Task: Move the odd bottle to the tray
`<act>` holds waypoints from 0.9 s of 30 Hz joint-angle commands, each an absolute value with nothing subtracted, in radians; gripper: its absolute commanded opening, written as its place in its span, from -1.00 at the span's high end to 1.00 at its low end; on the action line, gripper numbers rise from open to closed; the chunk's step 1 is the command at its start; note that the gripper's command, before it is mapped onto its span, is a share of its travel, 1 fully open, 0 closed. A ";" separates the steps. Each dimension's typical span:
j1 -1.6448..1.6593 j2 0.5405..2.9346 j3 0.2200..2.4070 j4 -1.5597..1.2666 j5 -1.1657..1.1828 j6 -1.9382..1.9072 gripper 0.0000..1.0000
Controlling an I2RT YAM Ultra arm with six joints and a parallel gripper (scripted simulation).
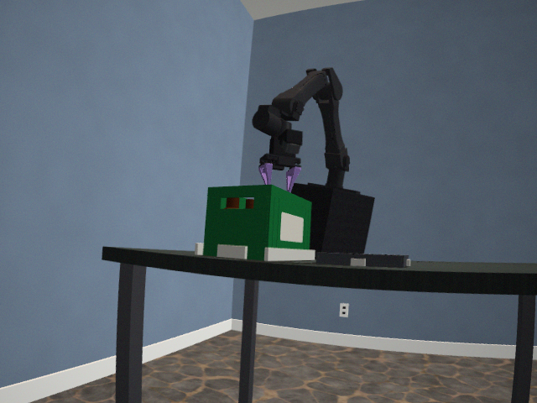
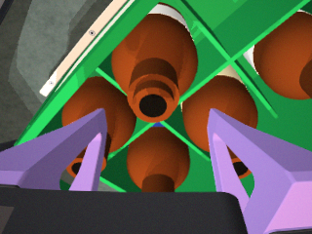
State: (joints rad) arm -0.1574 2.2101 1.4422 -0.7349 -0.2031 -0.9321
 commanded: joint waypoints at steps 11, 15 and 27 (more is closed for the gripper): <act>-0.162 2.176 1.482 -0.763 -0.206 -0.931 -0.21; -0.172 2.166 1.485 -0.776 -0.206 -0.938 -0.21; -0.180 2.133 1.504 -0.829 -0.207 -0.948 -0.21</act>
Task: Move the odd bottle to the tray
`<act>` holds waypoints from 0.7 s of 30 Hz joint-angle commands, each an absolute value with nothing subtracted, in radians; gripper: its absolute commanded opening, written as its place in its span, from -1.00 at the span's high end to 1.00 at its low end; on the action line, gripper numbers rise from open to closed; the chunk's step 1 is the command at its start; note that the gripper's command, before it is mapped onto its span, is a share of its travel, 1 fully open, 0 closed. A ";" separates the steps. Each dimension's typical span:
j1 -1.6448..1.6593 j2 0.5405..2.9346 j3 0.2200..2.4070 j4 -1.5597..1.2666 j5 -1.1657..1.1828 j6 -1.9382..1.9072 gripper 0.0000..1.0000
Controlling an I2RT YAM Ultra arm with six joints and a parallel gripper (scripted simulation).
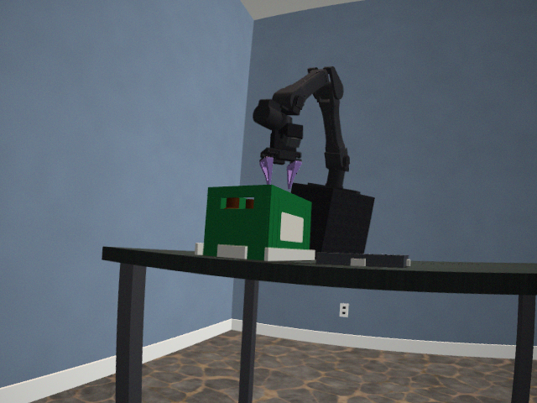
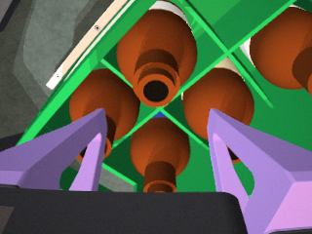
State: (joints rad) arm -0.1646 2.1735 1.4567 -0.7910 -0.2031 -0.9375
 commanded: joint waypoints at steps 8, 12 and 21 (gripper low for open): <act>-0.185 2.117 1.519 -0.861 -0.209 -0.953 -0.21; -0.188 2.109 1.527 -0.878 -0.209 -0.956 -0.21; -0.189 2.102 1.534 -0.893 -0.210 -0.958 -0.21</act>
